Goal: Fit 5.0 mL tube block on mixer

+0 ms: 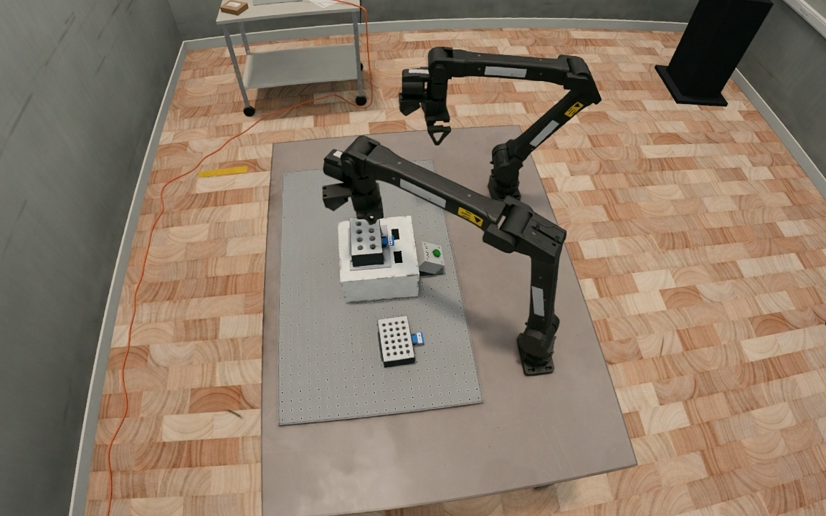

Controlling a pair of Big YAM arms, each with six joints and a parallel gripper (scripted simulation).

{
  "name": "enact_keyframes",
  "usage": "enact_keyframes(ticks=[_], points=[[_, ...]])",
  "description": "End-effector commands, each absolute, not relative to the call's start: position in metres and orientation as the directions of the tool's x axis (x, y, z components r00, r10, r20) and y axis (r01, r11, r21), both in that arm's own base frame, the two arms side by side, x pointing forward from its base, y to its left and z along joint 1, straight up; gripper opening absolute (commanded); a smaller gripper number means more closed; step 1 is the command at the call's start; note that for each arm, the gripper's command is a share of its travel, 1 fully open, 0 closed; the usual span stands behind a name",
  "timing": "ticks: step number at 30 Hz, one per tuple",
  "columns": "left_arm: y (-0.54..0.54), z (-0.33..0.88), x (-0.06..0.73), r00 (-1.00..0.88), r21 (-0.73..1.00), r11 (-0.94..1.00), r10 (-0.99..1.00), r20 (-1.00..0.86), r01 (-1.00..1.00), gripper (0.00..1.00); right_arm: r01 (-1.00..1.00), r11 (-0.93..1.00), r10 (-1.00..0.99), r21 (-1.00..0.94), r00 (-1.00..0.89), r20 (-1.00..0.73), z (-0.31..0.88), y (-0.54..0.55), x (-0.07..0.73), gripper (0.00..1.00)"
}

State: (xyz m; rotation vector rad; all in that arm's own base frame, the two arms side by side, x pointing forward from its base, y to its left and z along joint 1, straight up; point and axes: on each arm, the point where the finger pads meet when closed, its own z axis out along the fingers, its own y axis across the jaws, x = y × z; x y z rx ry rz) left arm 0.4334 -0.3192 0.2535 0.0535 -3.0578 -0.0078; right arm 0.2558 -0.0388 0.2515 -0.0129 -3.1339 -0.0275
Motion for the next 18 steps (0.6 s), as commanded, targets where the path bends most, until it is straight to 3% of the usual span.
enact_keyframes(ticks=[1, 18], points=[[-0.326, 0.274, 0.440, -0.999, -0.018, 1.000, -0.022, 0.049, -0.023, 0.00, 0.009, 1.000, 0.008, 0.018, -1.000, 0.025, 0.250, -0.039, 0.255, 1.00], [-0.316, 0.283, 0.444, -0.998, -0.028, 0.999, -0.043, 0.035, -0.044, 0.00, 0.008, 1.000, 0.008, 0.013, -1.000, -0.012, 0.264, -0.040, 0.264, 1.00]])
